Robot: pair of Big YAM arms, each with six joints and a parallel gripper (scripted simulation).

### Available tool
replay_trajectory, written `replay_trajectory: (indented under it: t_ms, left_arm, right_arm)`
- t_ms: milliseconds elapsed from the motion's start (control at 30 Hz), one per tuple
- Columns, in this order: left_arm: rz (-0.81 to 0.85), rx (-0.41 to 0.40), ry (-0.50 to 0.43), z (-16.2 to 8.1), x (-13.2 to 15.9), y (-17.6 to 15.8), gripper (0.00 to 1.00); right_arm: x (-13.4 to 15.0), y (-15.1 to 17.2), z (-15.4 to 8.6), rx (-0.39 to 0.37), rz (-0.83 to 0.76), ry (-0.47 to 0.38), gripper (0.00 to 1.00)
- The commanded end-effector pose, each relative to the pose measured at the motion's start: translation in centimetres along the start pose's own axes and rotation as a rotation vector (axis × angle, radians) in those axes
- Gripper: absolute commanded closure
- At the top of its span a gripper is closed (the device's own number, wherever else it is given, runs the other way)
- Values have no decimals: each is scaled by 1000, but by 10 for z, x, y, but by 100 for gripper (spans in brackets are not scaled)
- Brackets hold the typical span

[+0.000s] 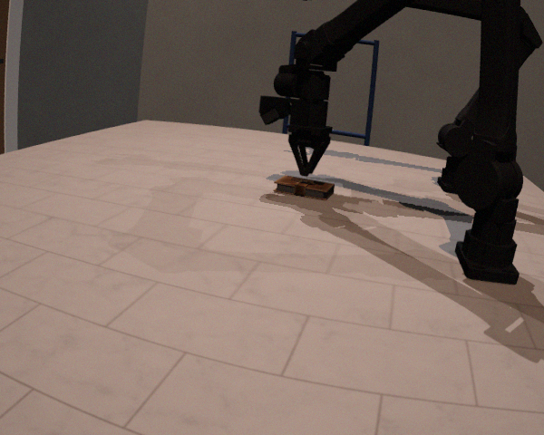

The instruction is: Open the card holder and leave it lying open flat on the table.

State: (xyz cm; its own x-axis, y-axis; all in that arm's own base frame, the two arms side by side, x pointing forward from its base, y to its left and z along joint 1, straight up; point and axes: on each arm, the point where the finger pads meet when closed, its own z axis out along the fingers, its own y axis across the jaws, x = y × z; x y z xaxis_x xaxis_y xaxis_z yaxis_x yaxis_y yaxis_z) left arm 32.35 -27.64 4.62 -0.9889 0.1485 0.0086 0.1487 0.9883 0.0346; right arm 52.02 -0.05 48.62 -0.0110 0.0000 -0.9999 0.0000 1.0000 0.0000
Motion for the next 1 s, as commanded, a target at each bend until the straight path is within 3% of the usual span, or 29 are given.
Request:
replay_trajectory:
  t_ms: [0,200,233,333,600,767,833,967]
  left_arm:
    - [-18,-1,0,7,-2,3,66]
    - [-18,3,-7,8,-9,0,66]
    - [-11,18,-32,-3,-10,-3,66]
    - [-21,-4,2,15,-3,4,66]
    - [-24,-7,5,22,-2,5,66]
    - [-23,11,-22,12,-9,1,66]
    - [-20,-8,7,26,0,4,66]
    - [-26,-6,4,28,-2,6,66]
  right_arm:
    - [-26,0,-2,0,0,-46,0]
    - [-26,0,-2,0,0,-46,0]
    - [-26,0,-2,0,0,-46,0]
    - [-26,0,-2,0,0,-46,0]
    - [-26,0,-2,0,0,-46,0]
    - [-26,0,-2,0,0,-46,0]
    - [-26,0,-2,0,0,-46,0]
    - [-26,0,-2,0,0,-46,0]
